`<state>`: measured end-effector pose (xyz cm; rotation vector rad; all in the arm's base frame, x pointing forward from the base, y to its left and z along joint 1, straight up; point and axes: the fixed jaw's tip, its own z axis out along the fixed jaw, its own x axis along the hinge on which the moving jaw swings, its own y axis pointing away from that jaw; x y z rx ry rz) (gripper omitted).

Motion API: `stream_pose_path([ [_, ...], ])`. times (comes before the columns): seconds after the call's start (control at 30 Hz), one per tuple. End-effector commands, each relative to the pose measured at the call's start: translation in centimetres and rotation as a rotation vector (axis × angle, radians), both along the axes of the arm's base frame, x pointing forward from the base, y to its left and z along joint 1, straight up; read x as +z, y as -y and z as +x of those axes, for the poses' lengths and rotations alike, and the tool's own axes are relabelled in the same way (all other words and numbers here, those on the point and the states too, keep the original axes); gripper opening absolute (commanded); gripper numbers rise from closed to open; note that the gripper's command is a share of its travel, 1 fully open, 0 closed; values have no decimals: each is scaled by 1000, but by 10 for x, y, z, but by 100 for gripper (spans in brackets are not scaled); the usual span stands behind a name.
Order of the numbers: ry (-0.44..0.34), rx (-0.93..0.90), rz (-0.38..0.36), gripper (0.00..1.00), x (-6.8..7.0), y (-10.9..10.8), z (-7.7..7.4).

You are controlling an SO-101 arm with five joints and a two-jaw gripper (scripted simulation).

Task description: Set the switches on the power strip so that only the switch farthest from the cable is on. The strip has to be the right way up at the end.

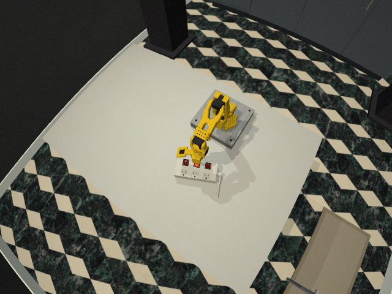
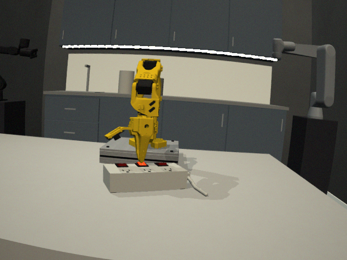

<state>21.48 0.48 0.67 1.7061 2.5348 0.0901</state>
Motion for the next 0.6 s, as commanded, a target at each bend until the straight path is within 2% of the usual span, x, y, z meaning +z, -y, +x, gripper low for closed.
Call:
stream_pose_path([
  [0.0,-107,-7,-1,0,-22,0,-18],
  [0.57,-107,-10,-1,0,-26,1,-21],
])
